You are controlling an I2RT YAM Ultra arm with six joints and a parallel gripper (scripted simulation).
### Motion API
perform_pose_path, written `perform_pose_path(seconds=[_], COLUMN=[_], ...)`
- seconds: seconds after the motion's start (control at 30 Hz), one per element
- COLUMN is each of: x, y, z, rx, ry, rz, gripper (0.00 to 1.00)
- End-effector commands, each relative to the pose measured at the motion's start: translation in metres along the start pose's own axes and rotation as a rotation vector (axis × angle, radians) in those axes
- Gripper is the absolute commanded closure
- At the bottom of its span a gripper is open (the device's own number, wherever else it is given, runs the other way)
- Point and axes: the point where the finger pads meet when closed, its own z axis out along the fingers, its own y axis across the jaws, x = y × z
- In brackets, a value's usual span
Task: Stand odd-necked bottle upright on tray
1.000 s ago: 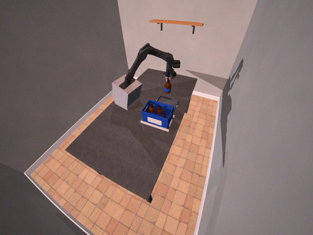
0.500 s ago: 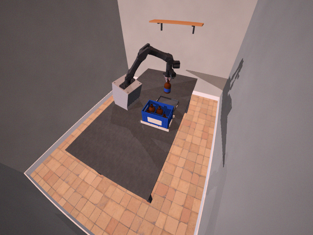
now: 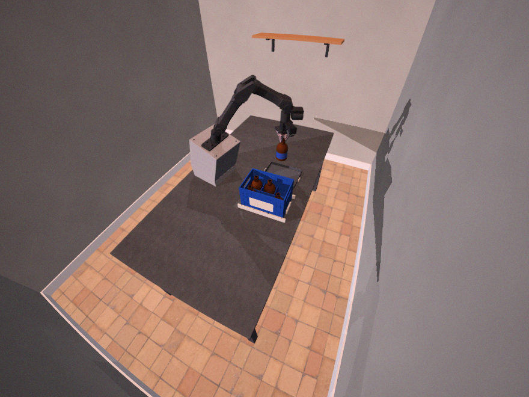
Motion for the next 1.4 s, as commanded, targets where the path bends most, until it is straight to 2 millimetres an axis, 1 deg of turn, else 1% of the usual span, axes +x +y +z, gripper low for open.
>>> perform_pose_path(seconds=[0.0,0.03,0.07,0.17,0.23,0.3,0.4,0.43,0.47,0.53,0.57,0.6,0.63,0.77,0.83,0.87,0.9,0.93,0.97,1.03,1.1,1.13,1.23,1.27,1.37], x=[-0.010,-0.008,-0.004,-0.008,-0.004,-0.002,-0.009,-0.010,-0.006,-0.006,-0.010,-0.006,-0.002,-0.005,-0.010,-0.009,-0.008,-0.005,-0.002,-0.004,-0.004,-0.013,-0.014,-0.009,-0.004], y=[0.019,0.017,0.007,0.006,0.004,0.005,0.013,0.012,0.006,0.006,0.021,0.015,0.005,0.005,0.014,0.015,0.016,0.012,0.005,0.004,0.004,0.025,0.025,0.016,0.005], z=[-0.024,-0.019,-0.007,0.001,0.020,0.025,0.019,0.024,0.035,0.035,0.024,0.038,0.051,0.064,0.054,0.056,0.062,0.076,0.083,0.090,0.090,0.068,0.077,0.096,0.110], rx=[-0.095,-0.088,-0.055,-0.053,-0.022,-0.023,-0.068,-0.062,-0.036,-0.036,-0.083,-0.055,-0.022,-0.022,-0.066,-0.070,-0.065,-0.040,-0.021,-0.020,-0.020,-0.095,-0.091,-0.049,-0.022], ry=[-0.039,-0.036,-0.025,-0.026,-0.013,-0.011,-0.026,-0.025,-0.018,-0.018,-0.037,-0.025,-0.012,-0.013,-0.028,-0.029,-0.026,-0.016,-0.009,-0.010,-0.010,-0.039,-0.038,-0.022,-0.010], rz=[0.007,0.004,0.000,0.009,0.002,-0.003,0.009,0.010,0.006,0.006,0.004,-0.001,-0.005,0.004,0.008,0.005,0.002,-0.001,-0.002,0.003,0.003,0.008,0.010,0.005,0.001], gripper=[1.00,1.00,1.00,1.00,1.00,1.00,1.00,1.00,1.00,1.00,1.00,1.00,1.00,1.00,1.00,1.00,1.00,1.00,1.00,1.00,1.00,1.00,1.00,1.00,1.00])
